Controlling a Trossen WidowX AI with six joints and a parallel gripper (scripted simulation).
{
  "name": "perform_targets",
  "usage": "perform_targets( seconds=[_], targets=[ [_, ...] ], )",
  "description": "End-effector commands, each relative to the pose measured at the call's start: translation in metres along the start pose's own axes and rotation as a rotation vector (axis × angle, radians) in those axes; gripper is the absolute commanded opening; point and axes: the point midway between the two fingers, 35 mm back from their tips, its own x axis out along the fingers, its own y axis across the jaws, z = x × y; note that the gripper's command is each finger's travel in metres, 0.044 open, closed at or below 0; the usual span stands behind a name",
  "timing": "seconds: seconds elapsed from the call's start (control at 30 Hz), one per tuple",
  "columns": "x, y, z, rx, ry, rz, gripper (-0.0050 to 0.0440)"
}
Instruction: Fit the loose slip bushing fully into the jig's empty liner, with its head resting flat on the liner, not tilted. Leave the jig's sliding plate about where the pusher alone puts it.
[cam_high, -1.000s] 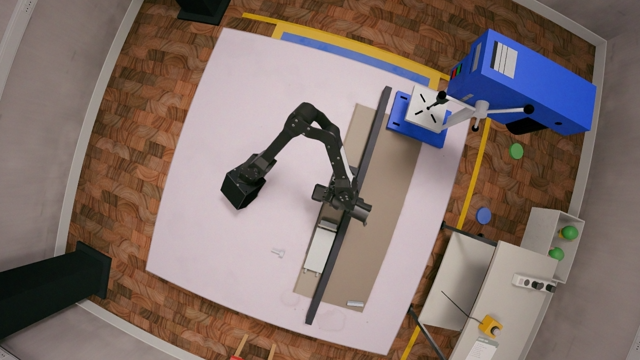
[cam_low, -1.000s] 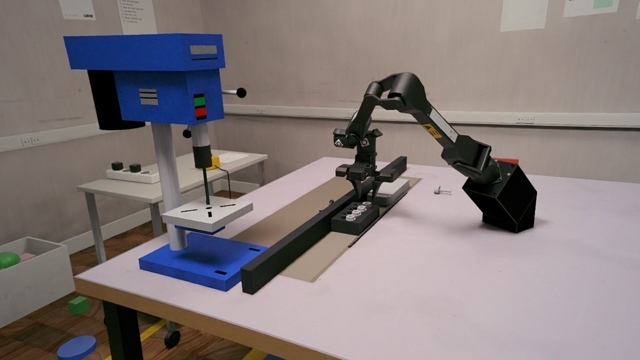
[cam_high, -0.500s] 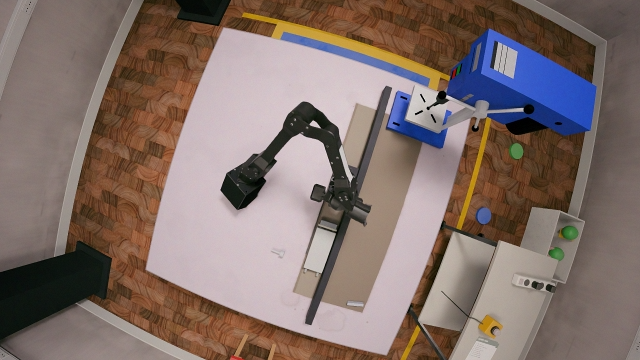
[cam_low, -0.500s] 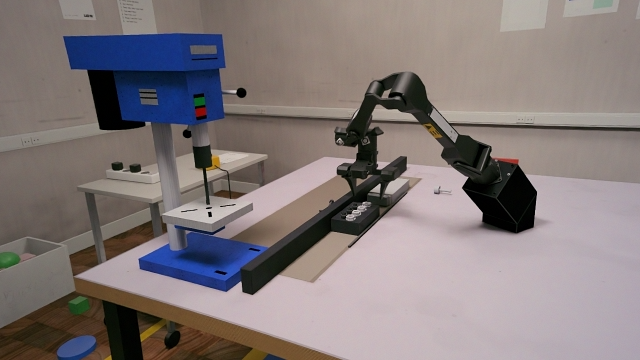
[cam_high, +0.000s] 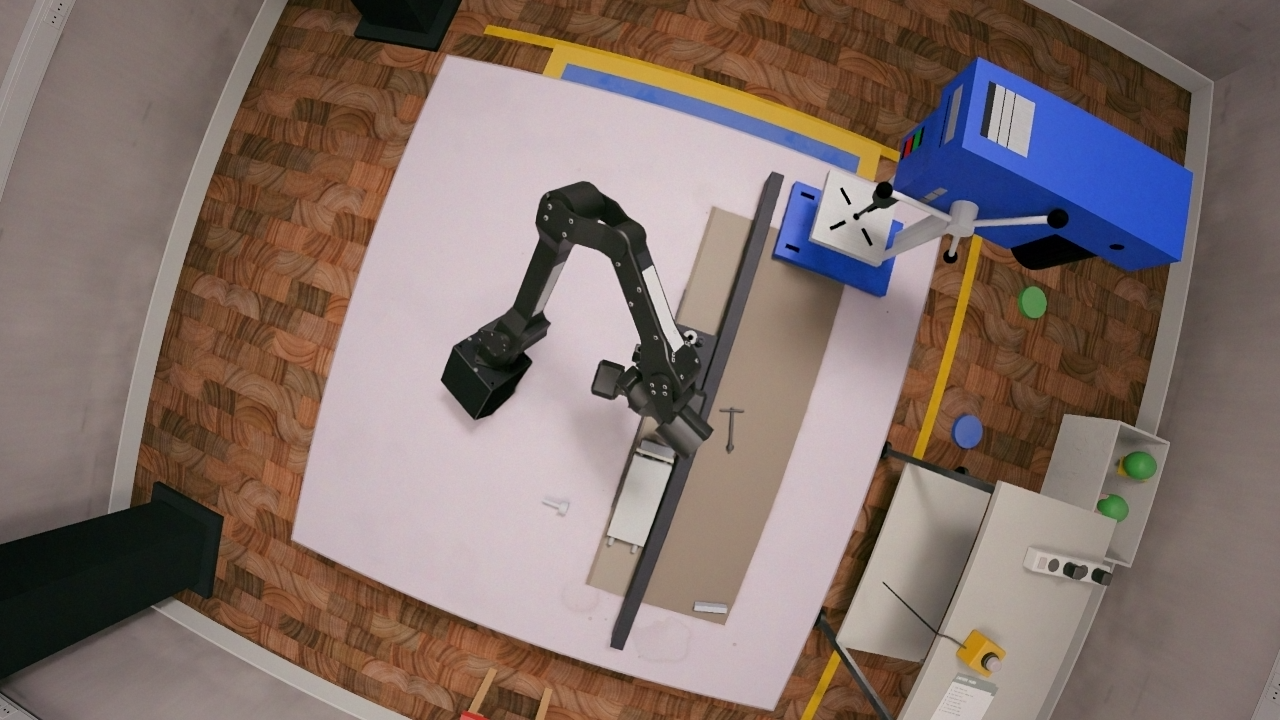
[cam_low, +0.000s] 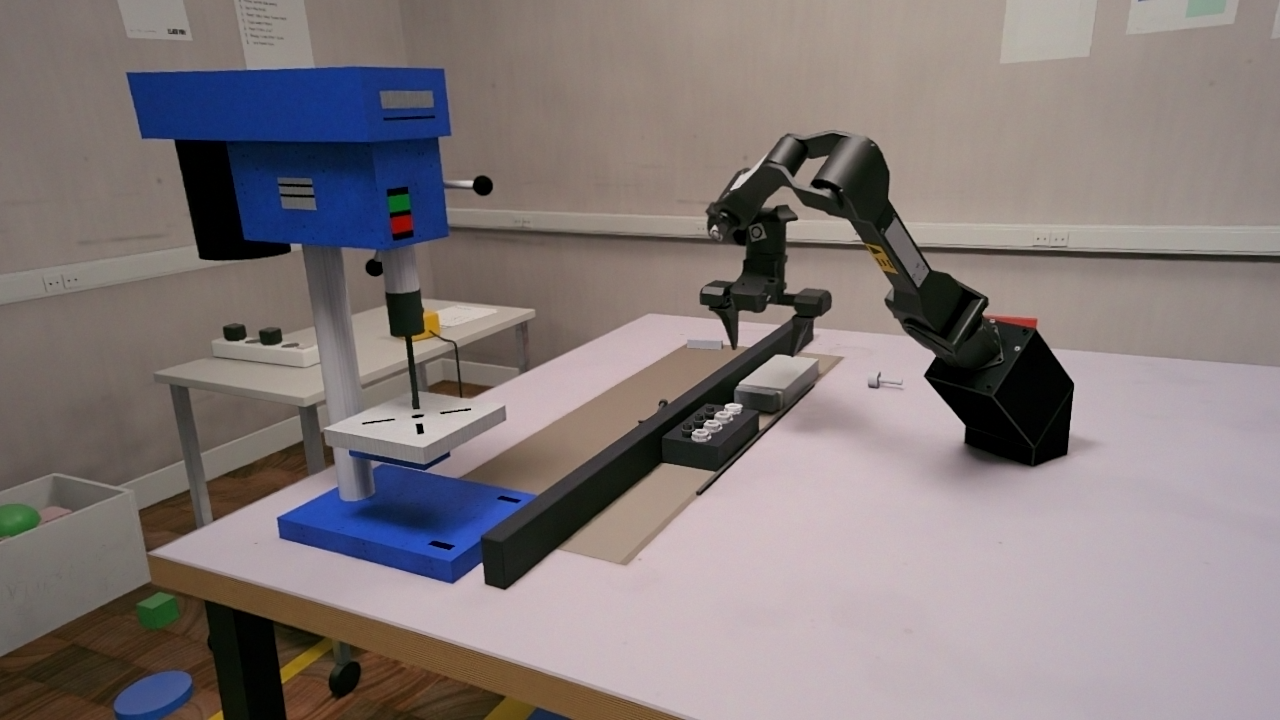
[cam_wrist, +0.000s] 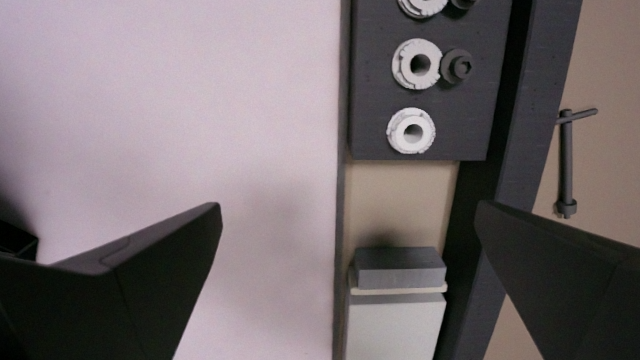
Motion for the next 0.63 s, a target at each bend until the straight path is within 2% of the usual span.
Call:
perform_targets(
  seconds=[0.0,0.6],
  targets=[
    [-0.0092,0.0068,0.0038,-0.002,-0.008,0.009,0.0440],
    [-0.0075,0.0071,0.0030,0.004,-0.010,0.015,0.0440]
  ],
)
